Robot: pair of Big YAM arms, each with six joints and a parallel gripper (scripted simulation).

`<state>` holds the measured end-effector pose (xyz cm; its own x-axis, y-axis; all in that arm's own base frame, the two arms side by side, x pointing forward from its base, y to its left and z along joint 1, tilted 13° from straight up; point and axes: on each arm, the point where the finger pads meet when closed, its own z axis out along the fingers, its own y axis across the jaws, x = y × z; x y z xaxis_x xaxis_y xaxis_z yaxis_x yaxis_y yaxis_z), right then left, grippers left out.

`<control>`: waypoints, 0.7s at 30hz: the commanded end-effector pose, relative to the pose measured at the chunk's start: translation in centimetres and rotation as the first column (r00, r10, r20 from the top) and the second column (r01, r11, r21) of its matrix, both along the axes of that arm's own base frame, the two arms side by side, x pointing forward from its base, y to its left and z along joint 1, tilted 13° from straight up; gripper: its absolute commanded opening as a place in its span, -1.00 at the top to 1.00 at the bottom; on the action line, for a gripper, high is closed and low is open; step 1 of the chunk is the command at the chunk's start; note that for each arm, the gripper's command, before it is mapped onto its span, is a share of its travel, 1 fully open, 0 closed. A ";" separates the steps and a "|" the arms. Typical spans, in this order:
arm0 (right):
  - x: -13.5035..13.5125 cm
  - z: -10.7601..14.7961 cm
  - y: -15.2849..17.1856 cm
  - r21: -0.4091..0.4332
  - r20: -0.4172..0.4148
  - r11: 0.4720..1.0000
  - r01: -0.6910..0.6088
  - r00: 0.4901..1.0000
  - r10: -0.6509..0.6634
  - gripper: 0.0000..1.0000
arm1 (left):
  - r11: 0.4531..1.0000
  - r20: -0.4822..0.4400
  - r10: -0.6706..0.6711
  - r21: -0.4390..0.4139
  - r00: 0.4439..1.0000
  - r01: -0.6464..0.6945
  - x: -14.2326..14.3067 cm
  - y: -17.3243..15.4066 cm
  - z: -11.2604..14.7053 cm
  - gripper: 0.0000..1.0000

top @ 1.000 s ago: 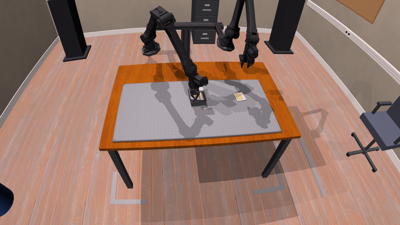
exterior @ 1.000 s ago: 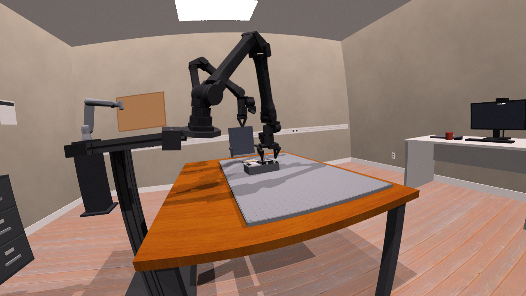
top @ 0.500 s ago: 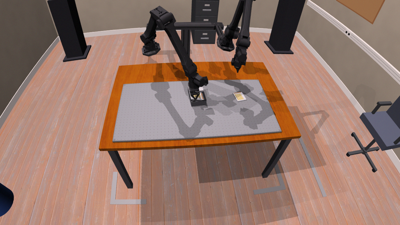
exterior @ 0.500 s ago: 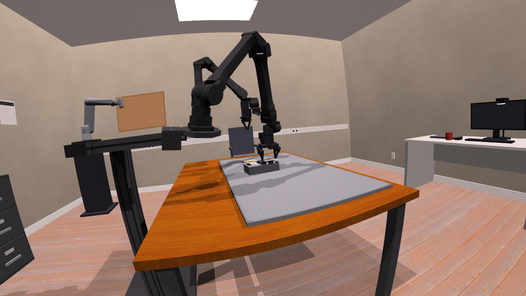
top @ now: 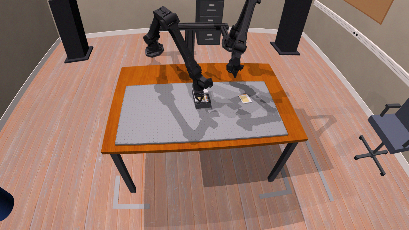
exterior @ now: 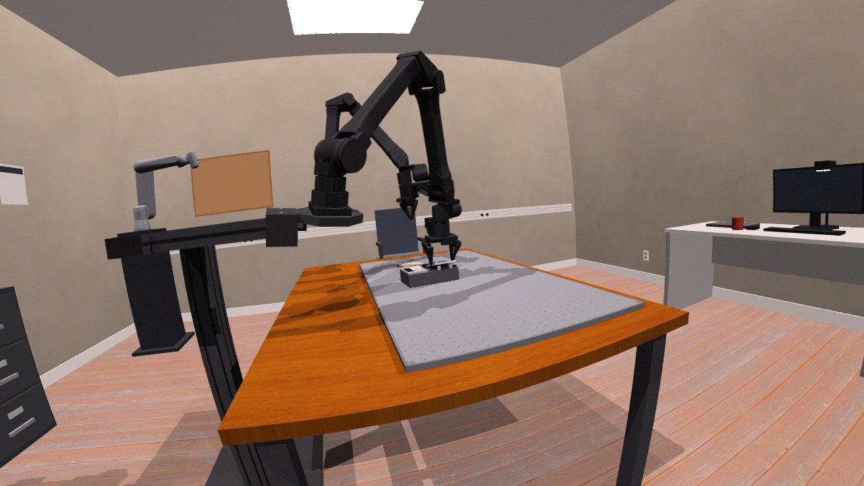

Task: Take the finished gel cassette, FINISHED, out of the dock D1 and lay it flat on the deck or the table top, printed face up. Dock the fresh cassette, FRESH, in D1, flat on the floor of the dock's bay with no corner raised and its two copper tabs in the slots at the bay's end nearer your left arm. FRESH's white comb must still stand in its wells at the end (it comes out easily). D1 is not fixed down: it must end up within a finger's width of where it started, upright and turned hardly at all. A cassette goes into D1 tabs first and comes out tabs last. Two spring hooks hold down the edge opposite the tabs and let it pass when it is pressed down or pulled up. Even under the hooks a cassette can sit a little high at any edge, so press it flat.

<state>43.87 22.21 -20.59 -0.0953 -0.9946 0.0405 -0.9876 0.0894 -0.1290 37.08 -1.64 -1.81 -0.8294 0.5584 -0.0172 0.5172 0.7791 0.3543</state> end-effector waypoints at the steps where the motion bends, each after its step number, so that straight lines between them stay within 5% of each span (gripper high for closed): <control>1: 0.2 0.4 0.2 0.007 0.013 1.000 -0.001 1.000 0.001 1.00 | 0.994 0.015 -0.109 0.022 0.994 0.109 1.0 -2.1 -0.7 1.00; 21: 0.2 0.4 0.2 0.007 0.013 1.000 -0.001 1.000 0.001 1.00 | 0.909 0.007 -0.402 0.126 0.916 0.398 1.0 -9.7 -5.5 1.00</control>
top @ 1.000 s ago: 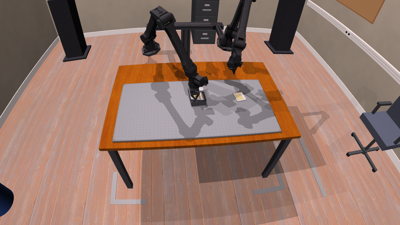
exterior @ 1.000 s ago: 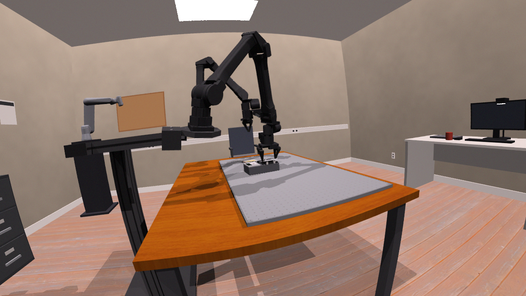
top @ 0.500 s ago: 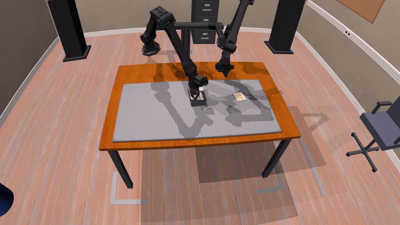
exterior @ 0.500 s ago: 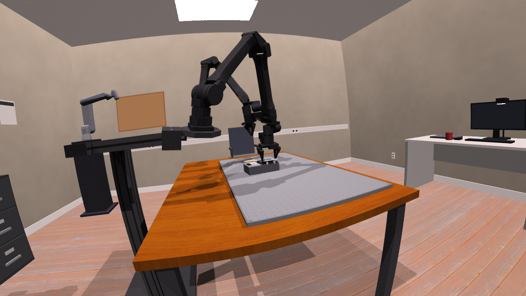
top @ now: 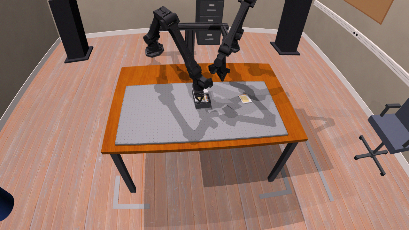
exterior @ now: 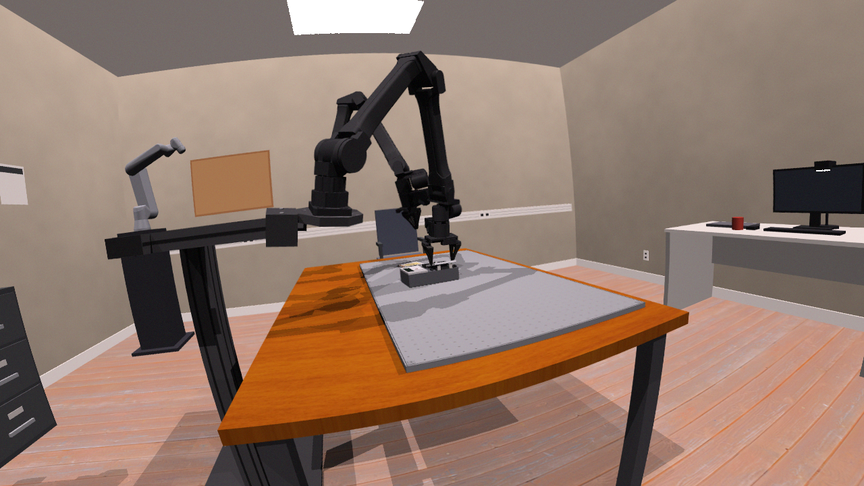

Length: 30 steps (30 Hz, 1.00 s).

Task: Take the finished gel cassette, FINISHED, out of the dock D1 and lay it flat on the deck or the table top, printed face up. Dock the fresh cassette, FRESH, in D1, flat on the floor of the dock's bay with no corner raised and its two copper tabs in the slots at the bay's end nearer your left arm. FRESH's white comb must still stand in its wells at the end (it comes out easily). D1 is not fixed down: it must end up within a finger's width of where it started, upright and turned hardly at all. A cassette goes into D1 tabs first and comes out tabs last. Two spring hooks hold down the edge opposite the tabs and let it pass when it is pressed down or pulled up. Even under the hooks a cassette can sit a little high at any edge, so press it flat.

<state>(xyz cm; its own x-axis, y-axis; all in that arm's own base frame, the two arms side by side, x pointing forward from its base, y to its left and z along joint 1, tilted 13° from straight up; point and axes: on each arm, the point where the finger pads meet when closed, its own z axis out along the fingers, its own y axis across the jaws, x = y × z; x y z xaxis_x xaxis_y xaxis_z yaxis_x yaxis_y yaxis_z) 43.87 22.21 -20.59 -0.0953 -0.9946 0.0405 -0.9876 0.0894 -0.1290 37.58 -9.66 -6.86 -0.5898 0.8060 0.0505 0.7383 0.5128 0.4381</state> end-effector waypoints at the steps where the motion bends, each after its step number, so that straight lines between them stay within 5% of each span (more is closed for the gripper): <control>1: 0.2 0.4 0.2 0.007 0.013 1.000 -0.001 1.000 0.001 1.00 | 0.995 0.017 -0.097 0.019 0.995 0.097 0.4 -2.1 -0.7 1.00; 15: 0.2 0.4 0.2 0.007 0.013 1.000 -0.001 1.000 0.001 1.00 | 0.960 0.024 -0.272 0.082 0.962 0.269 -0.9 -7.0 -3.8 1.00; 25: 0.2 0.4 0.2 0.007 0.013 1.000 -0.001 1.000 0.001 1.00 | 0.861 0.025 -0.490 0.170 0.871 0.480 -2.5 -10.1 -5.8 1.00; 30: 0.2 0.4 0.2 0.007 0.013 1.000 -0.001 1.000 0.001 1.00 | 0.861 0.025 -0.490 0.170 0.871 0.480 -3.6 -12.0 -7.1 1.00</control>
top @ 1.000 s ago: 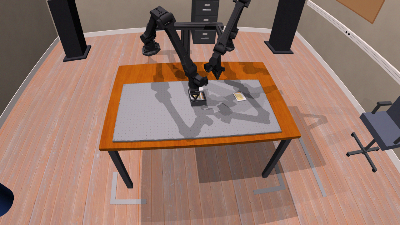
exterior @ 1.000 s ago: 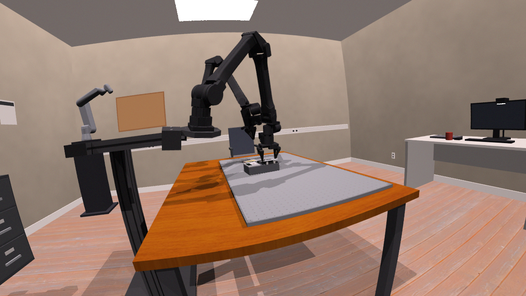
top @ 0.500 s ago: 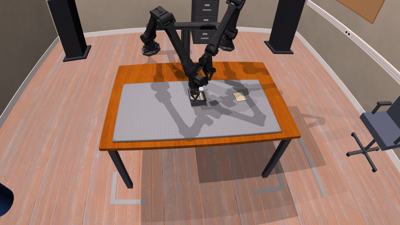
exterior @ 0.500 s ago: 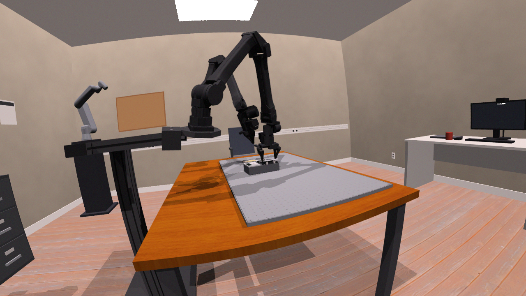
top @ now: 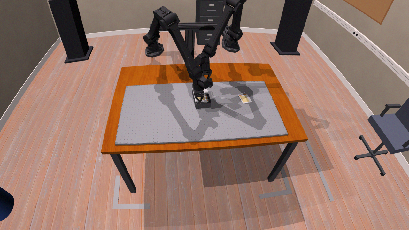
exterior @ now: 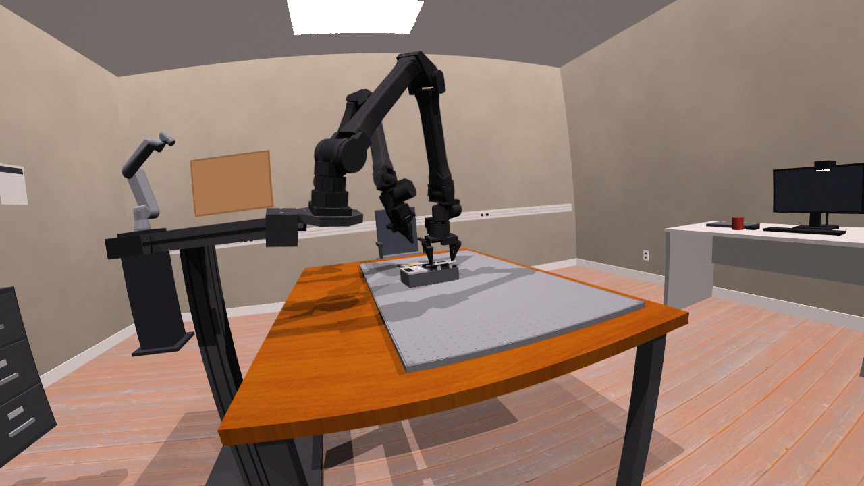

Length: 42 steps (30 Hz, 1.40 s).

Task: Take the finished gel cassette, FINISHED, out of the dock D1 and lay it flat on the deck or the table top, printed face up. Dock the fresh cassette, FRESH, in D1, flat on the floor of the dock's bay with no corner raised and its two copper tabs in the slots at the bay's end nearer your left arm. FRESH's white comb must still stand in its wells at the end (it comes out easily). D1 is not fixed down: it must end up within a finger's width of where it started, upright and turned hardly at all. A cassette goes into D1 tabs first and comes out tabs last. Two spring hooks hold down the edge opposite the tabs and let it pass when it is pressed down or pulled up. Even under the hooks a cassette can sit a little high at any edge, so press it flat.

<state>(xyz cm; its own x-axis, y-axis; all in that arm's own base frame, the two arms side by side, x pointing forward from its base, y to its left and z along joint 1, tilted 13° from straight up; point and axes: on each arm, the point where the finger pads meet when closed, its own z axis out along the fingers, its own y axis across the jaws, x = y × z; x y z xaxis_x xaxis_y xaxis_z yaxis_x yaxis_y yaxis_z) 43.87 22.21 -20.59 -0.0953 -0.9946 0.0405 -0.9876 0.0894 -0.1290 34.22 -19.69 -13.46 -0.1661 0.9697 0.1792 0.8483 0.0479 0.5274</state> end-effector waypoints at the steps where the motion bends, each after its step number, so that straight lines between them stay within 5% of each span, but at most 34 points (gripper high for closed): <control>1: 0.2 0.4 0.2 0.007 0.013 1.000 -0.001 1.000 0.001 1.00 | 0.999 0.012 -0.037 -0.005 0.999 0.037 -0.4 -2.3 -0.8 1.00; 6: 0.2 0.4 0.2 0.007 0.013 1.000 -0.001 1.000 0.001 1.00 | 0.999 0.013 -0.039 -0.012 0.999 0.040 -1.5 -4.2 -2.0 1.00; 42: 0.2 0.4 0.2 0.007 0.013 1.000 -0.001 1.000 0.001 1.00 | 0.999 0.013 -0.039 -0.012 0.999 0.040 -1.5 -4.2 -2.0 1.00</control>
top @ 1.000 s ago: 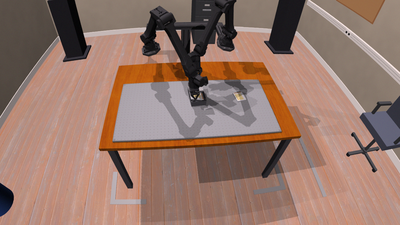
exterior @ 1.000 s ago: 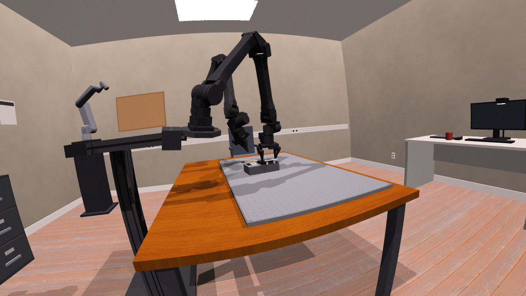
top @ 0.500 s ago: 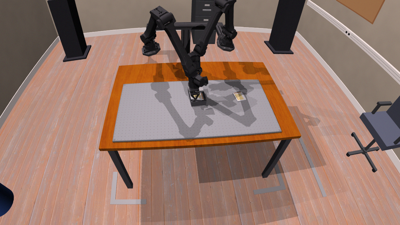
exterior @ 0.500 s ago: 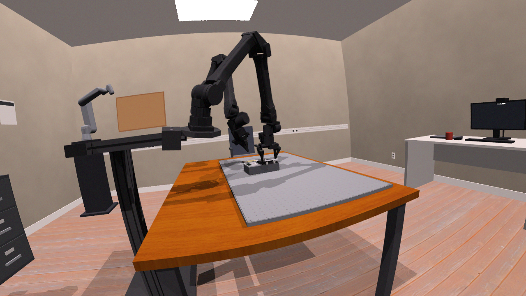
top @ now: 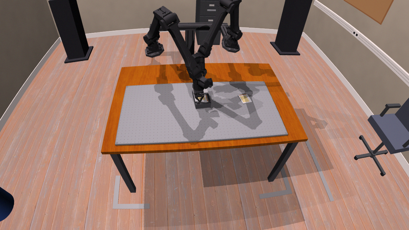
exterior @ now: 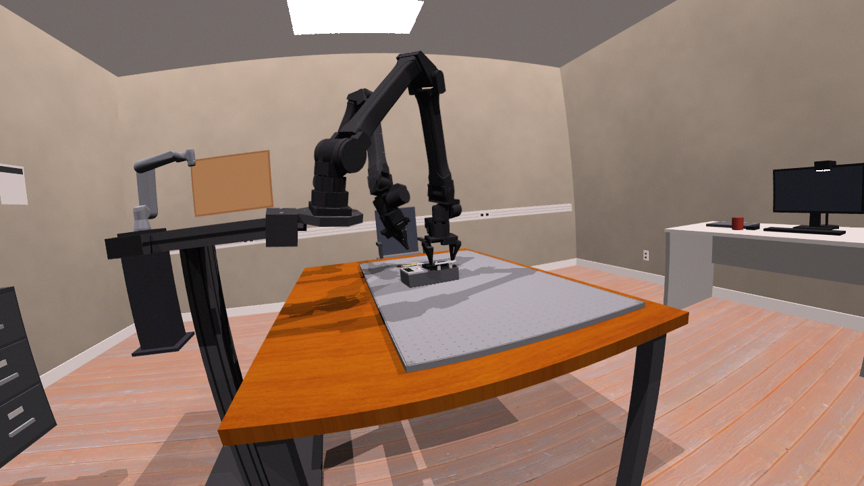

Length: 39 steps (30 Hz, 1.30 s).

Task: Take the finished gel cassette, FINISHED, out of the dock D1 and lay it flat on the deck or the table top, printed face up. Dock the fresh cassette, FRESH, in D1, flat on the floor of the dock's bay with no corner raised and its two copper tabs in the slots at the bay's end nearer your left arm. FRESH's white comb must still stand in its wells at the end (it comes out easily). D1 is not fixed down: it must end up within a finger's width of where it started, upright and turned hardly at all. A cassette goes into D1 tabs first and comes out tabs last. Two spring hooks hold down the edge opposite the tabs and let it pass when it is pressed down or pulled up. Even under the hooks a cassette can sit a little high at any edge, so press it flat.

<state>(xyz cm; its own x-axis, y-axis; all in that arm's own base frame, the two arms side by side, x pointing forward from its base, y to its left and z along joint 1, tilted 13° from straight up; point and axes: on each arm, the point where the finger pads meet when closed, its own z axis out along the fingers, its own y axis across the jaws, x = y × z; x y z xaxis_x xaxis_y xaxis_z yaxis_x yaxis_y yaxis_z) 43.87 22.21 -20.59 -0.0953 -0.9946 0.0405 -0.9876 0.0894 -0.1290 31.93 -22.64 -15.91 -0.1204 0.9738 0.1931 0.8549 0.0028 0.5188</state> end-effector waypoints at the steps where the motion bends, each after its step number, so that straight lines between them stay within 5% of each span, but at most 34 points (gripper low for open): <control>1: 0.2 0.4 0.2 0.007 0.013 1.000 -0.001 1.000 0.001 1.00 | 1.000 0.022 0.006 -0.025 1.000 -0.005 0.8 -1.2 0.4 1.00; 39: 0.2 0.4 0.2 0.007 0.013 1.000 -0.001 1.000 0.001 1.00 | 0.999 0.041 0.016 -0.042 0.999 -0.015 1.7 -1.7 -0.2 1.00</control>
